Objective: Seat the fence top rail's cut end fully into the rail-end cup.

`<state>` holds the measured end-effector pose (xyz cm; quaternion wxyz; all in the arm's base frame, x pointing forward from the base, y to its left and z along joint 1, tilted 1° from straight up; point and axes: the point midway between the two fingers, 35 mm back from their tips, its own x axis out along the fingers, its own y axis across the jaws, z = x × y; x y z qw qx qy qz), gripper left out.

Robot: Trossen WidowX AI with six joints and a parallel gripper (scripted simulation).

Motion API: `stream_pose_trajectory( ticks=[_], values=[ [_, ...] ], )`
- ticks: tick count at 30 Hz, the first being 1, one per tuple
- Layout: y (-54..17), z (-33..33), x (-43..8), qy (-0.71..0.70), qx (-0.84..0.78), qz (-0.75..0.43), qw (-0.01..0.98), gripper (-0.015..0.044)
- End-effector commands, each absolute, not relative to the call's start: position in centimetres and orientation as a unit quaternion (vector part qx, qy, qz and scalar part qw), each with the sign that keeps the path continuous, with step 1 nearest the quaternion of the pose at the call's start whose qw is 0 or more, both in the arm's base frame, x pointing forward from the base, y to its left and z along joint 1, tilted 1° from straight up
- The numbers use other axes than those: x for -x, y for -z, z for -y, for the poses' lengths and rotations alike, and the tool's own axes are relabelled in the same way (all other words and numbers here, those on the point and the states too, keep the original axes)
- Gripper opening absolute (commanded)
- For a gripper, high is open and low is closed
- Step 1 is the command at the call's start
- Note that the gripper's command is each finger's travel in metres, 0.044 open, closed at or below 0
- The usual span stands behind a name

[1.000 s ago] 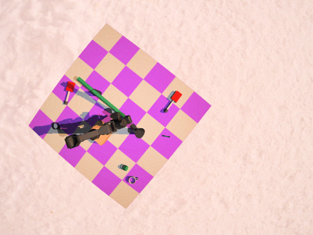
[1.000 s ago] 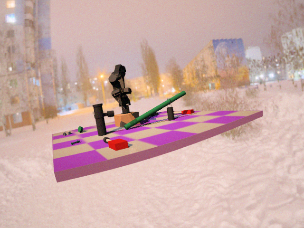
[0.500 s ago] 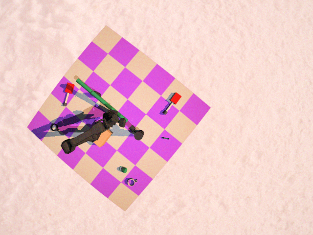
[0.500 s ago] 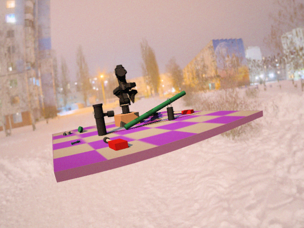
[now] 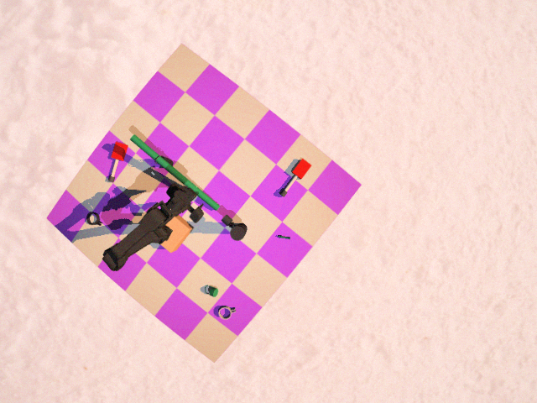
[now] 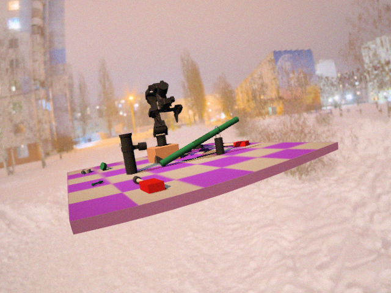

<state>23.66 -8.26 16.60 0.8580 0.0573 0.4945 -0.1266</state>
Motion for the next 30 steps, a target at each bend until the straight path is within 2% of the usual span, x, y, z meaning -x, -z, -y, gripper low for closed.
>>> stream_pose_trajectory(
  ticks=[1,6,11,17,23,30],
  values=[
    [-17.5,8.0,-23.5,0.145,-0.078,-0.481,0.861,0.044],
    [-17.4,8.0,-23.6,0.14,-0.072,-0.484,0.861,0.044],
    [-15.9,7.4,-24.2,0.044,0.054,-0.541,0.838,0.044],
    [-12.7,6.2,-25.1,-0.177,0.276,-0.592,0.736,0.044],
    [-9.6,4.9,-25.6,-0.407,0.439,-0.555,0.578,0.044],
    [-9.2,4.7,-25.6,-0.433,0.454,-0.545,0.557,0.044]
  ],
)
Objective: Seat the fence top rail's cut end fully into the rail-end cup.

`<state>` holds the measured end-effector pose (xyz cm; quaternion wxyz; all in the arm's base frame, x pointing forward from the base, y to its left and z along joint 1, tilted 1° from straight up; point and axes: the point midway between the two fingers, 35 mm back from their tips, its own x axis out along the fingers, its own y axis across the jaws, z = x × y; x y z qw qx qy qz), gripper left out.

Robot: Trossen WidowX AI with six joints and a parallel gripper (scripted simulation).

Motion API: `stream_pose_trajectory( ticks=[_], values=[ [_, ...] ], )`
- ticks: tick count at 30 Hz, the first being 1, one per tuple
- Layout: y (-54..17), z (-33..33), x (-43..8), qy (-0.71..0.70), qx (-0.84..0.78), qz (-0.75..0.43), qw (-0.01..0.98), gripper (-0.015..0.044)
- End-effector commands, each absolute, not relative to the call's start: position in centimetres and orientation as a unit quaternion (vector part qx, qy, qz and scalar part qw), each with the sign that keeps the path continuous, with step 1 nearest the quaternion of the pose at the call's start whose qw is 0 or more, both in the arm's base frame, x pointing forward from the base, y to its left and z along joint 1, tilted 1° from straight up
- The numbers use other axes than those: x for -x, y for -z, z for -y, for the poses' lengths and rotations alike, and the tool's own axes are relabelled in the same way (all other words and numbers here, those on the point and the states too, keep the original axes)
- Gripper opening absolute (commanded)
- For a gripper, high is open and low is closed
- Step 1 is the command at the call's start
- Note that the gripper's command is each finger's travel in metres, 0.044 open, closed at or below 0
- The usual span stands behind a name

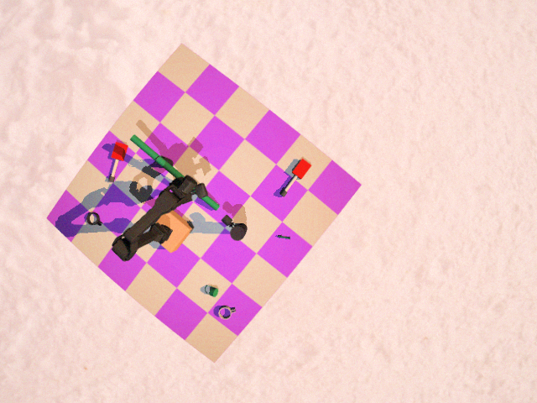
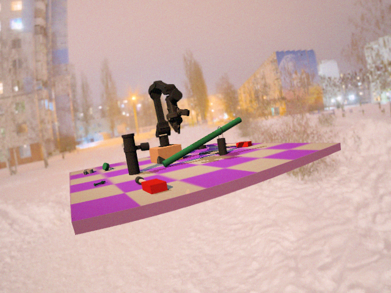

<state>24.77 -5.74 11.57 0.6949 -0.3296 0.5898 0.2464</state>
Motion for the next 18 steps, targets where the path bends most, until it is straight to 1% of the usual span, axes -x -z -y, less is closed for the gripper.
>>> stream_pose_trajectory(
  ticks=[1,15,18],
  values=[
    [-9.2,4.7,-25.6,-0.433,0.454,-0.545,0.557,0.044],
    [-9.2,4.7,-25.6,-0.433,0.454,-0.545,0.557,0.044],
    [-7.8,4.8,-25.7,-0.433,0.454,-0.545,0.557,0.044]
  ],
)
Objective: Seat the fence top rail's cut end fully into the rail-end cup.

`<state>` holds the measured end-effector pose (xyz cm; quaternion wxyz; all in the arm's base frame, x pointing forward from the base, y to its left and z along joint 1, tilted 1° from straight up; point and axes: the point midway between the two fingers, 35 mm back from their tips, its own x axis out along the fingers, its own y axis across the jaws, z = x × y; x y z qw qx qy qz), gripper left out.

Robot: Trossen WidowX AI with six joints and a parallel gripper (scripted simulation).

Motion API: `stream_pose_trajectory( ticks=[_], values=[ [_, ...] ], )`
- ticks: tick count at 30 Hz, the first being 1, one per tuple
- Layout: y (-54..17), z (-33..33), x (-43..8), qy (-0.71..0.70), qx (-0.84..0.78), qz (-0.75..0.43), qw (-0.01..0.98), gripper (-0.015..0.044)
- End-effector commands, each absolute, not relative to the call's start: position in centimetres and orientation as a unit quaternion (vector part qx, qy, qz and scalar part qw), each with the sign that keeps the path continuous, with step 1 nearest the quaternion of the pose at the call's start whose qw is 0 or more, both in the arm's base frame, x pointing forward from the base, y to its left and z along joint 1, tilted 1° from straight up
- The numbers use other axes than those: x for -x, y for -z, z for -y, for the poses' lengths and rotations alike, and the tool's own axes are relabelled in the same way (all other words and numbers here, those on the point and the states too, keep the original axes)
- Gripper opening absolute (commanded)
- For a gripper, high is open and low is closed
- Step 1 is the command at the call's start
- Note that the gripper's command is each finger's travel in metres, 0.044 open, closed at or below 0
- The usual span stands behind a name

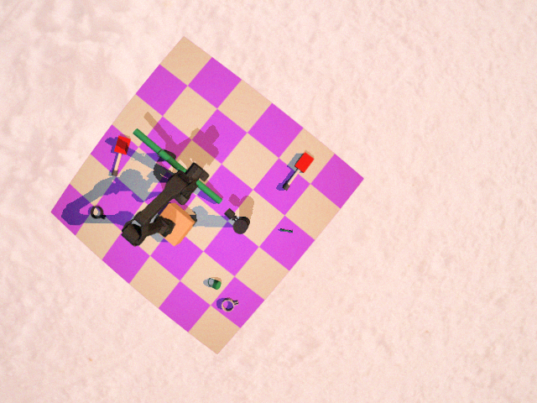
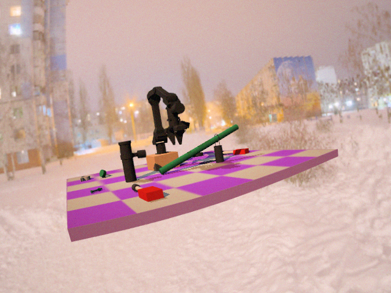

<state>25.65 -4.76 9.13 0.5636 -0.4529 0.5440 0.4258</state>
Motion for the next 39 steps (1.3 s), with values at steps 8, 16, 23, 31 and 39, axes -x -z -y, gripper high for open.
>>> stream_pose_trajectory(
  ticks=[8,16,23,31,39],
  values=[
    [-5.7,4.8,-25.7,-0.433,0.454,-0.545,0.557,0.044],
    [-4.2,4.8,-25.7,-0.433,0.453,-0.545,0.557,0.044],
    [-3.8,4.8,-25.8,-0.433,0.454,-0.545,0.557,0.044],
    [-2.5,4.8,-25.9,-0.433,0.453,-0.545,0.557,0.044],
    [-1.2,4.9,-26.0,-0.433,0.453,-0.545,0.557,0.044]
  ],
)
